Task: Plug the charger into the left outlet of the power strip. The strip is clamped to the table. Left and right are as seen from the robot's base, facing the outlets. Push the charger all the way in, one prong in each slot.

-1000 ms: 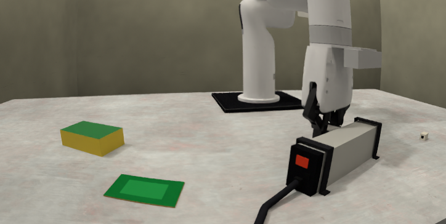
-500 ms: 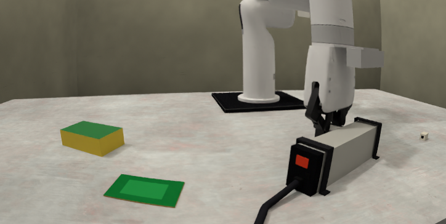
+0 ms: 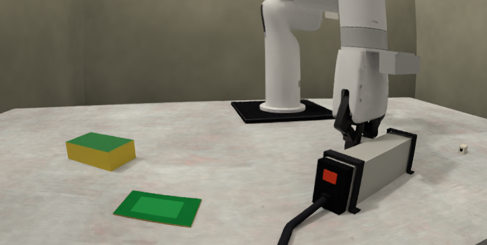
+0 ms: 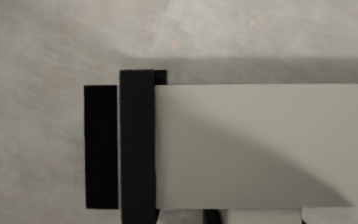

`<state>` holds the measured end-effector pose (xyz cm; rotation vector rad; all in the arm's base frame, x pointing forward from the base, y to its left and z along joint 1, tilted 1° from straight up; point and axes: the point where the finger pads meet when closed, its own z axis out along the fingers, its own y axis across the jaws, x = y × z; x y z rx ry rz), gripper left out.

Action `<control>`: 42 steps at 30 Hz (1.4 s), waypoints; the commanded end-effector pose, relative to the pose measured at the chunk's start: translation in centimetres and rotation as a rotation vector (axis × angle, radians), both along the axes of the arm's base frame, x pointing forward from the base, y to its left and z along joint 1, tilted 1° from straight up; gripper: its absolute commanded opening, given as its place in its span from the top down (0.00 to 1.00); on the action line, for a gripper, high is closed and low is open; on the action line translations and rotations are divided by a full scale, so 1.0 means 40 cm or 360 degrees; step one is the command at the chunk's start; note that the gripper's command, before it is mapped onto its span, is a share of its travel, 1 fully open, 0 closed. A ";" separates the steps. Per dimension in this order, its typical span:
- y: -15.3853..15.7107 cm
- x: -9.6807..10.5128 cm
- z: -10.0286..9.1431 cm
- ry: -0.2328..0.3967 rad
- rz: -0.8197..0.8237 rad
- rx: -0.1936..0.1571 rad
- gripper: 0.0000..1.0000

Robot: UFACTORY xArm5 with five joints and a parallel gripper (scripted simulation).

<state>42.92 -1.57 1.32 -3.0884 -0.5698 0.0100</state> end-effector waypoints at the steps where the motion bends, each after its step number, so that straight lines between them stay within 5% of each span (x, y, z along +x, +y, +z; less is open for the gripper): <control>1: 0.001 0.008 0.006 -0.0013 0.0002 0.0000 1.00; 36: 0.001 0.009 0.006 -0.0012 0.0002 0.0000 1.00; 37: 0.001 0.009 0.006 -0.0012 0.0002 0.0000 0.56; 42: 0.001 0.009 0.006 -0.0012 0.0002 0.0000 0.56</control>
